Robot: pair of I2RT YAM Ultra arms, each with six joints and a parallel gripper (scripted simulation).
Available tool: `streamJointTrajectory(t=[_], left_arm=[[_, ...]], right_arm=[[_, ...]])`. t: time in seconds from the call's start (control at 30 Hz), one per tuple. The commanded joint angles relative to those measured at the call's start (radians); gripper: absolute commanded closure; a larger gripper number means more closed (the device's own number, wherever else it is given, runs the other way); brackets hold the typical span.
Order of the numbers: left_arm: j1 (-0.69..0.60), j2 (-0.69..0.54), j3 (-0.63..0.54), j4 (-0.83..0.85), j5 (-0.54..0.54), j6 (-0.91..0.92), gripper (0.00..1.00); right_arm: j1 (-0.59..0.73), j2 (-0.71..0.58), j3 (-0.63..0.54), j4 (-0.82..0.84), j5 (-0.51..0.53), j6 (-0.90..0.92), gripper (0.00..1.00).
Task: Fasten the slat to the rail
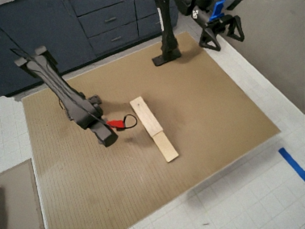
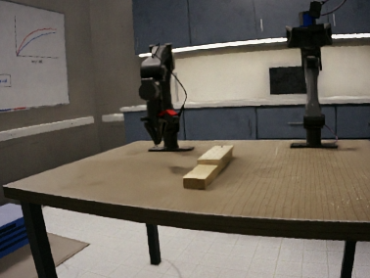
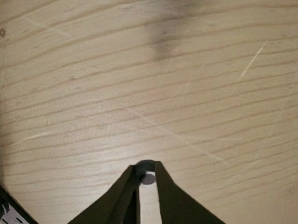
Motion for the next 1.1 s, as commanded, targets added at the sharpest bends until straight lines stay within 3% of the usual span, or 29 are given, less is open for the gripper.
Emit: streamJointTrajectory(t=[0.0,1.07], left_arm=[[0.003,-0.012,0.0,0.004,0.006,0.002,0.0],[0.003,-0.012,0.0,0.004,0.006,0.002,0.0]], right_arm=[[0.058,0.02,0.041,-0.024,-0.001,-0.083,0.88],[0.514,0.124,0.175,-0.053,-0.001,-0.484,0.88]])
